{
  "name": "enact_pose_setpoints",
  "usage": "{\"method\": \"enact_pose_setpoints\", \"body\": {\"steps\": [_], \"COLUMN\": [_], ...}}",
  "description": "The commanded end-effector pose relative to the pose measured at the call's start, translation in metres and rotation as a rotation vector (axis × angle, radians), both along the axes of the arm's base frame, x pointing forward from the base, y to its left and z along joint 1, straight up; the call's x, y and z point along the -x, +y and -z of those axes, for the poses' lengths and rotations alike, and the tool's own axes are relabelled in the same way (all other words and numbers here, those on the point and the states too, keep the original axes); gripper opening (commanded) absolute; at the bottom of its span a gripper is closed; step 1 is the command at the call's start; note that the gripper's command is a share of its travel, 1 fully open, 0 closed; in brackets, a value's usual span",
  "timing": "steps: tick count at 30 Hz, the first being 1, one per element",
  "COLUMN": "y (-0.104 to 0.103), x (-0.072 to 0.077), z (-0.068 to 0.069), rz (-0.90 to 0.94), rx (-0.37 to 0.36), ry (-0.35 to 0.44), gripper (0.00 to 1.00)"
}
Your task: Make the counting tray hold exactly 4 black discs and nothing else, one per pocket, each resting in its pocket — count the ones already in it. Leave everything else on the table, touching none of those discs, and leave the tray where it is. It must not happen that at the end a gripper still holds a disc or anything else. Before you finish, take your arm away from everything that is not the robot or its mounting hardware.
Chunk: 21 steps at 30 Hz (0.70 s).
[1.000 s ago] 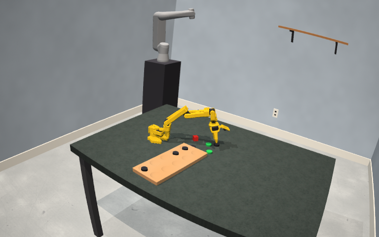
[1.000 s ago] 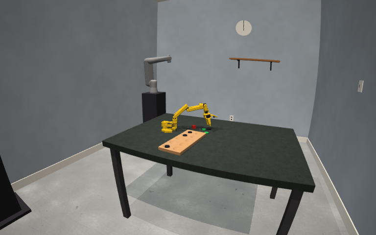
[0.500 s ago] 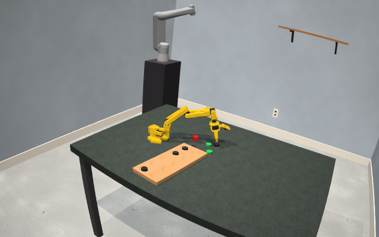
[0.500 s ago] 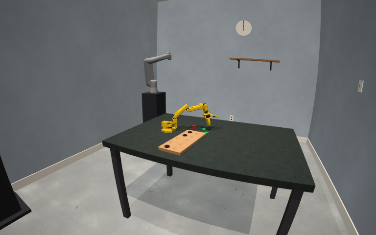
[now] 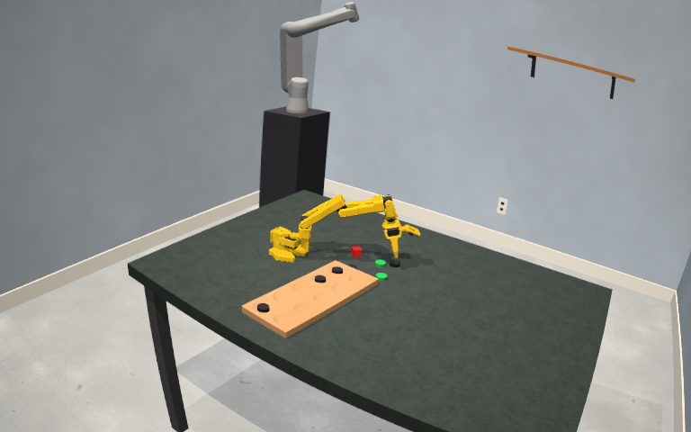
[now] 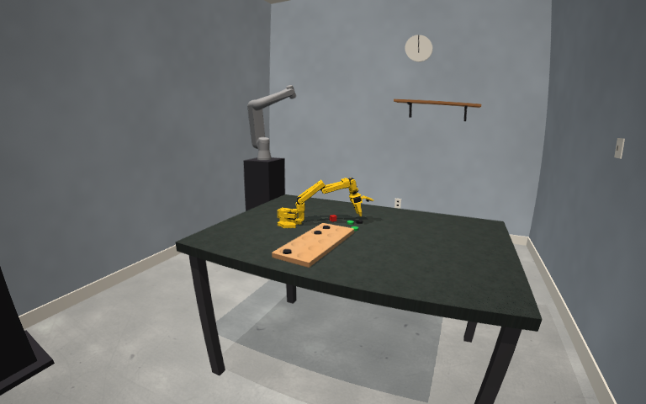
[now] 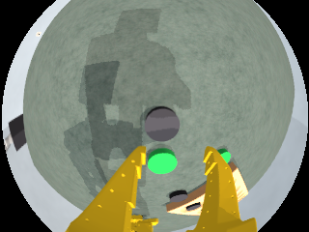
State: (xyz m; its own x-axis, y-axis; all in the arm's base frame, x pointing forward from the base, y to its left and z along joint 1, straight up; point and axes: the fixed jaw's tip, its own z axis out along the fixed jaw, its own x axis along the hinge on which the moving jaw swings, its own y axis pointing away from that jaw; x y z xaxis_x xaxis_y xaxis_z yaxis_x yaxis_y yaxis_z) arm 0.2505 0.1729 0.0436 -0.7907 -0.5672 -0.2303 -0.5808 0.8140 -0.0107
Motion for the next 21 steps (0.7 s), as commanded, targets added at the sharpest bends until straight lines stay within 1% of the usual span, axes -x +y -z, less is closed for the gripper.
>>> {"method": "enact_pose_setpoints", "body": {"steps": [1, 21], "y": [0.0066, 0.0095], "x": [-0.0040, -0.0028], "z": [-0.0168, -0.0163], "rz": [0.004, 0.009], "rx": [-0.046, -0.051], "ry": [-0.061, -0.060], "gripper": [0.27, 0.27]}}
